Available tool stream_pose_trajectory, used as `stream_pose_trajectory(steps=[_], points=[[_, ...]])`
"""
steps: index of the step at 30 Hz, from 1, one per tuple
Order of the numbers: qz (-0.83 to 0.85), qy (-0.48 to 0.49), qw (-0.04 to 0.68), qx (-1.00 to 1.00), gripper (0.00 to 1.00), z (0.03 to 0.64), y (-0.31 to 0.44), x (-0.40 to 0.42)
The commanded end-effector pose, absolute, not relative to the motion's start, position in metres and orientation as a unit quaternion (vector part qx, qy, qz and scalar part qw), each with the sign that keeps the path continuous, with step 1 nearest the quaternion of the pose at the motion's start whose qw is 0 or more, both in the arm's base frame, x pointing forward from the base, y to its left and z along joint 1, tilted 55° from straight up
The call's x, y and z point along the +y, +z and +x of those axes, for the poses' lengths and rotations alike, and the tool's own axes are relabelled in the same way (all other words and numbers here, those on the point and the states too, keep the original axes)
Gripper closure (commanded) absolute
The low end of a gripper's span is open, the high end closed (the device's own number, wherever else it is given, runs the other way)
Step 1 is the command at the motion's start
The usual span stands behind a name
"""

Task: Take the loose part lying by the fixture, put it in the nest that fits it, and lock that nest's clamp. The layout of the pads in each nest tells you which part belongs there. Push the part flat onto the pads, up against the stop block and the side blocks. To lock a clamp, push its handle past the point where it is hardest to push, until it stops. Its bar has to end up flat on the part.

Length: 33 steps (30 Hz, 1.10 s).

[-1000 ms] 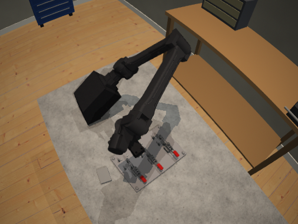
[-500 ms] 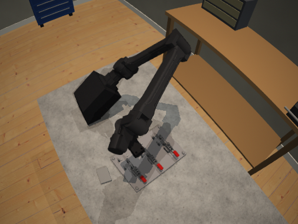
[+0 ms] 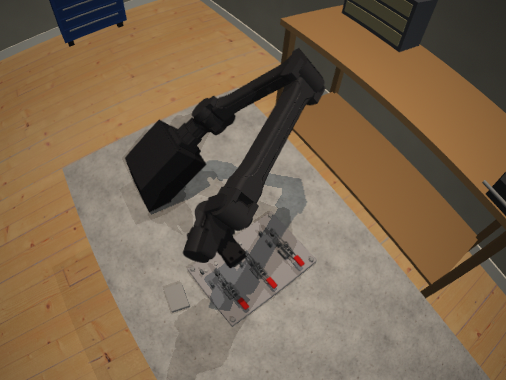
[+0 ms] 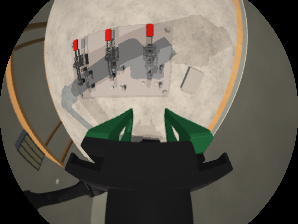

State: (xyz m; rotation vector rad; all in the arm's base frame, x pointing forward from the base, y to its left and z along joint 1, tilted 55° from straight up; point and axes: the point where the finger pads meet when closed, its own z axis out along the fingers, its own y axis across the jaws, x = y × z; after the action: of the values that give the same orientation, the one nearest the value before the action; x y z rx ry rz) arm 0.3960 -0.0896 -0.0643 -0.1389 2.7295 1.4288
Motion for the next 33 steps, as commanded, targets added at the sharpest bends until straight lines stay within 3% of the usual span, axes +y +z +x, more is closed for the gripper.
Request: stream_pose_trajectory(steps=[1, 33], points=[[-0.05, 0.456, 0.046, 0.887, 0.55, 0.4116, -0.0618, -0.1042], [-0.05, 0.452, 0.048, 0.889, 0.55, 0.4123, -0.0573, -0.1079]])
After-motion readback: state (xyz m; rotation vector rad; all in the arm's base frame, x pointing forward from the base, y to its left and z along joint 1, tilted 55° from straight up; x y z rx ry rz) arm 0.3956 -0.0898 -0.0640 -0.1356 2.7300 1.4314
